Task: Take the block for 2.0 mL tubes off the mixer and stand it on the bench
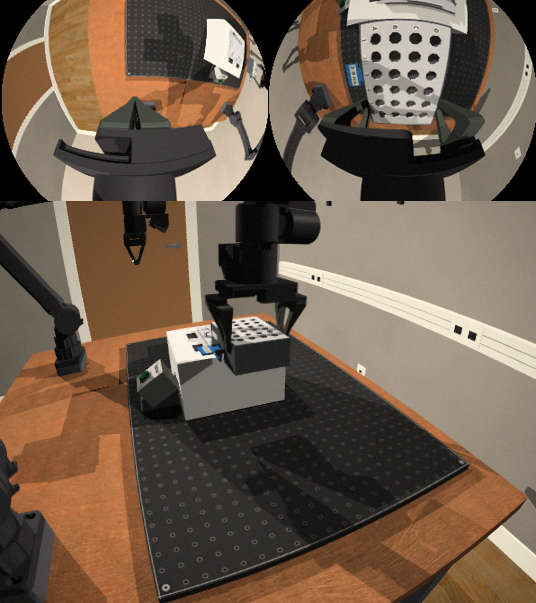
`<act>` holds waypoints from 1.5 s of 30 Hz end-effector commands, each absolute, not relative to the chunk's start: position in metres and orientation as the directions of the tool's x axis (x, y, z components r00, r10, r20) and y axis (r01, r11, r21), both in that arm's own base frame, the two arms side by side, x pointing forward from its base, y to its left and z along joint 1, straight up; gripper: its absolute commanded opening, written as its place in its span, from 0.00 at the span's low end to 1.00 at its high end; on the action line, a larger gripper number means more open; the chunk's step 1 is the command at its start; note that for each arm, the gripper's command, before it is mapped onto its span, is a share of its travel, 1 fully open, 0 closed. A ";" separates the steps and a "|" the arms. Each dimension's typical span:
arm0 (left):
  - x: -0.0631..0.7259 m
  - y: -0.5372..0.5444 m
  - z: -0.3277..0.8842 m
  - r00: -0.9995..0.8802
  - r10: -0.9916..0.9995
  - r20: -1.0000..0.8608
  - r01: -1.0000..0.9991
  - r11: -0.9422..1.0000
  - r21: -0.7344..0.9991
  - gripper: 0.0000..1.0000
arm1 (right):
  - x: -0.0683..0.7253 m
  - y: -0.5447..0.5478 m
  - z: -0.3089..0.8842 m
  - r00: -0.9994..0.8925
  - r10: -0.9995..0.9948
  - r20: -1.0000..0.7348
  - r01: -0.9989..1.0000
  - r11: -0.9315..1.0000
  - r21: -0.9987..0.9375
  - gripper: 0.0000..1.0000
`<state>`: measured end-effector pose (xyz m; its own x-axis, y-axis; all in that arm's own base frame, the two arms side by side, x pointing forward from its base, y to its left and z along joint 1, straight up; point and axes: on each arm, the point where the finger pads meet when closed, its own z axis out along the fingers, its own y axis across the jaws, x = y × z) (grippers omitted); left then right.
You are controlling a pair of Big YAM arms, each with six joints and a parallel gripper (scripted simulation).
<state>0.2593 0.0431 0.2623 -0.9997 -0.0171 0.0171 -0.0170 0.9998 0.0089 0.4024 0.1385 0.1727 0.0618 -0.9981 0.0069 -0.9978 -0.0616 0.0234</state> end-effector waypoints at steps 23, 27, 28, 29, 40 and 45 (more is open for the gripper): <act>0.273 0.041 0.277 -1.000 -0.007 -0.026 -0.007 1.000 0.017 0.00 | 0.438 0.150 0.227 0.055 -0.998 -0.040 -0.993 -0.051 -0.106 0.00; 0.274 0.042 0.278 -1.000 -0.007 -0.030 -0.007 1.000 0.018 0.00 | 0.438 0.150 0.227 0.055 -0.998 -0.040 -0.993 -0.050 -0.105 0.00; 0.274 0.042 0.279 -0.999 -0.007 -0.031 -0.007 1.000 0.018 0.00 | 0.438 0.150 0.227 0.055 -0.998 -0.040 -0.993 -0.050 -0.105 0.00; 0.274 0.042 0.279 -0.999 -0.007 -0.032 -0.008 1.000 0.018 0.00 | 0.438 0.150 0.227 0.055 -0.998 -0.040 -0.993 -0.050 -0.105 0.00; 0.276 0.042 0.283 -0.999 -0.007 -0.040 -0.008 1.000 0.020 0.00 | 0.438 0.150 0.227 0.055 -0.998 -0.040 -0.993 -0.050 -0.105 0.00; 0.274 0.042 0.279 -1.000 -0.008 -0.031 -0.008 1.000 0.018 0.00 | 0.438 0.149 0.227 0.055 -0.998 -0.040 -0.993 -0.050 -0.105 0.00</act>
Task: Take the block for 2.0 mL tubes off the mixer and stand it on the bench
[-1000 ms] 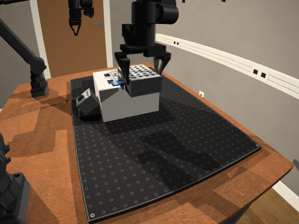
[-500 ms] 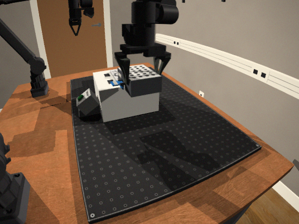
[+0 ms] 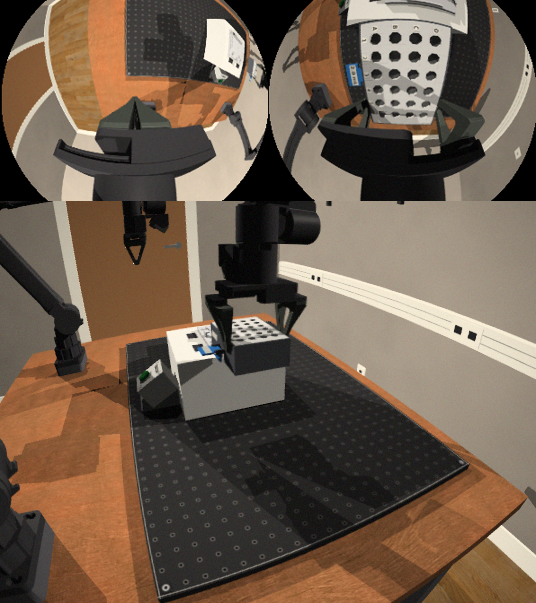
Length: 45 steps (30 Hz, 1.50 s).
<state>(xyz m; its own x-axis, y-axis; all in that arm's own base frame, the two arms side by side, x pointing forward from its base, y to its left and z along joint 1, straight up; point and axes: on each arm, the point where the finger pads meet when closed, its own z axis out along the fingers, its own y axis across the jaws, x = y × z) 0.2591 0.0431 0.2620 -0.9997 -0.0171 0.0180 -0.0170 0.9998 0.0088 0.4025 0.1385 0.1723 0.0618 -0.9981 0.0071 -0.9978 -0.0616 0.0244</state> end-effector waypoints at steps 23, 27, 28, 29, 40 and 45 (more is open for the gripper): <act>0.264 0.041 0.260 -1.000 -0.008 0.017 -0.008 1.000 0.013 0.00 | 0.438 0.148 0.227 0.054 -0.998 -0.039 -0.993 -0.050 -0.105 0.00; 0.267 0.041 0.266 -1.000 -0.008 0.000 -0.008 1.000 0.015 0.00 | 0.438 0.148 0.227 0.054 -0.998 -0.039 -0.993 -0.050 -0.104 0.00; 0.268 0.041 0.268 -1.000 -0.008 -0.004 -0.009 1.000 0.016 0.00 | 0.438 0.148 0.227 0.054 -0.998 -0.039 -0.993 -0.050 -0.104 0.00; 0.269 0.041 0.269 -1.000 -0.009 -0.008 -0.009 1.000 0.016 0.00 | 0.438 0.148 0.228 0.054 -0.998 -0.039 -0.993 -0.050 -0.104 0.00; 0.273 0.042 0.277 -1.000 -0.009 -0.026 -0.009 1.000 0.019 0.00 | 0.438 0.148 0.228 0.055 -0.998 -0.039 -0.993 -0.051 -0.104 0.00; 0.274 0.042 0.279 -0.999 -0.009 -0.031 -0.010 1.000 0.020 0.00 | 0.438 0.148 0.228 0.056 -0.998 -0.039 -0.993 -0.051 -0.104 0.00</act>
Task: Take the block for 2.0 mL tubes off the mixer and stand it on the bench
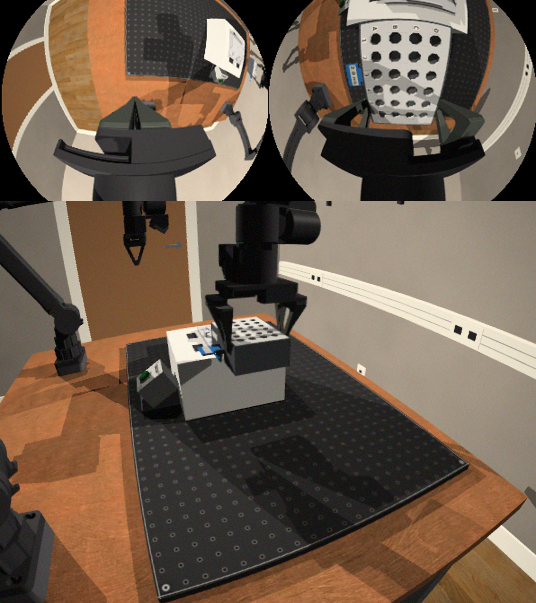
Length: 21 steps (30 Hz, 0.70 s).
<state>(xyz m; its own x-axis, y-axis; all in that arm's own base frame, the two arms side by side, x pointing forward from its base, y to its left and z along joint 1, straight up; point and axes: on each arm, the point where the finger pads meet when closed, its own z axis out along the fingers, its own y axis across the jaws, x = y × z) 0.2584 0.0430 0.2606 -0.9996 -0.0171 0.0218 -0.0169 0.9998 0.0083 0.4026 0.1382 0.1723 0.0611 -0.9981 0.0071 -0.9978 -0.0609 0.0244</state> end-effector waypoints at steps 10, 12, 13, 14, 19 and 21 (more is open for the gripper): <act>0.276 0.043 0.282 -0.999 -0.009 -0.040 -0.010 1.000 0.021 0.00 | 0.437 0.148 0.228 0.057 -0.998 -0.039 -0.993 -0.052 -0.104 0.00; 0.276 0.043 0.283 -0.999 -0.009 -0.041 -0.010 1.000 0.022 0.00 | 0.437 0.148 0.228 0.057 -0.998 -0.039 -0.993 -0.052 -0.104 0.00; 0.276 0.043 0.283 -0.999 -0.009 -0.042 -0.010 1.000 0.022 0.00 | 0.437 0.148 0.228 0.057 -0.998 -0.039 -0.993 -0.052 -0.104 0.00; 0.276 0.043 0.283 -0.999 -0.009 -0.043 -0.010 1.000 0.022 0.00 | 0.437 0.148 0.228 0.057 -0.998 -0.039 -0.993 -0.053 -0.104 0.00; 0.273 0.042 0.278 -1.000 -0.010 -0.029 -0.010 1.000 0.020 0.00 | 0.437 0.148 0.228 0.057 -0.998 -0.039 -0.993 -0.053 -0.104 0.00; 0.271 0.042 0.275 -1.000 -0.010 -0.021 -0.010 1.000 0.019 0.00 | 0.437 0.148 0.228 0.058 -0.998 -0.039 -0.993 -0.053 -0.104 0.00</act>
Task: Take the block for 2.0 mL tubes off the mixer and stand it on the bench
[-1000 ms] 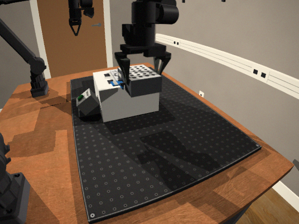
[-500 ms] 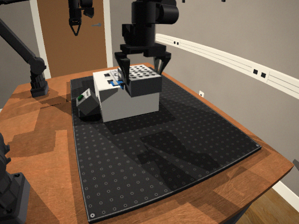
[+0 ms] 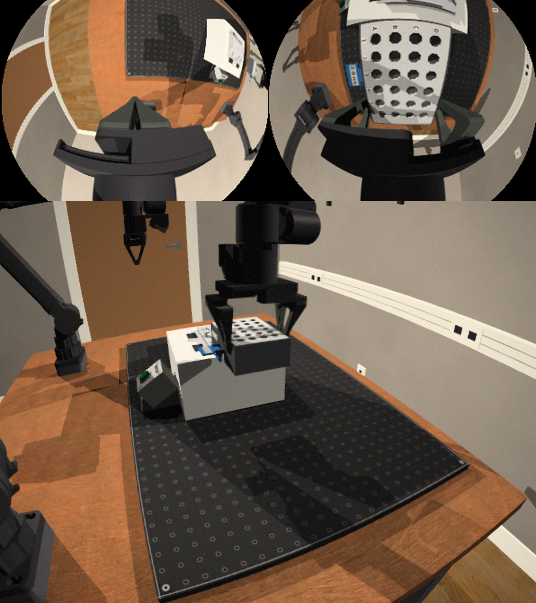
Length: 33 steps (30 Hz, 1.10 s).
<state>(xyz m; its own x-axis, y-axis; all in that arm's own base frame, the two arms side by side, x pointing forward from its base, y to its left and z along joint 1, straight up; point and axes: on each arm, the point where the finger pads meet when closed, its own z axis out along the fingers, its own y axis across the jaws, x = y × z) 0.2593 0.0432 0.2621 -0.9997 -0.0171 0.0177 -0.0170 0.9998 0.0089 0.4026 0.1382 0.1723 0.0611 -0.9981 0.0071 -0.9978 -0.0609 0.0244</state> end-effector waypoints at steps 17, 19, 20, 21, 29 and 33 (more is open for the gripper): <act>0.262 0.041 0.259 -1.000 -0.010 0.020 -0.010 1.000 0.013 0.00 | 0.437 0.148 0.228 0.059 -0.997 -0.039 -0.993 -0.055 -0.104 0.00; 0.262 0.041 0.259 -1.000 -0.010 0.020 -0.010 1.000 0.013 0.00 | 0.437 0.148 0.228 0.059 -0.997 -0.039 -0.993 -0.055 -0.104 0.00; 0.262 0.041 0.259 -1.000 -0.010 0.019 -0.010 1.000 0.013 0.00 | 0.437 0.148 0.228 0.059 -0.997 -0.039 -0.993 -0.055 -0.104 0.00; 0.263 0.041 0.261 -1.000 -0.011 0.015 -0.010 1.000 0.014 0.00 | 0.437 0.148 0.228 0.060 -0.997 -0.039 -0.993 -0.055 -0.104 0.00; 0.268 0.042 0.270 -1.000 -0.011 -0.009 -0.011 1.000 0.017 0.00 | 0.437 0.148 0.229 0.060 -0.997 -0.039 -0.993 -0.056 -0.104 0.00; 0.271 0.042 0.275 -1.000 -0.011 -0.022 -0.011 1.000 0.019 0.00 | 0.437 0.148 0.229 0.061 -0.997 -0.039 -0.993 -0.056 -0.104 0.00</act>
<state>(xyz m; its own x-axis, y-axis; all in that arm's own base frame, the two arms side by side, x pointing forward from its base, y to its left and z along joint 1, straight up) 0.2584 0.0430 0.2606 -0.9996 -0.0171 0.0217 -0.0169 0.9998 0.0083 0.4026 0.1382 0.1723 0.0611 -0.9981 0.0071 -0.9978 -0.0609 0.0244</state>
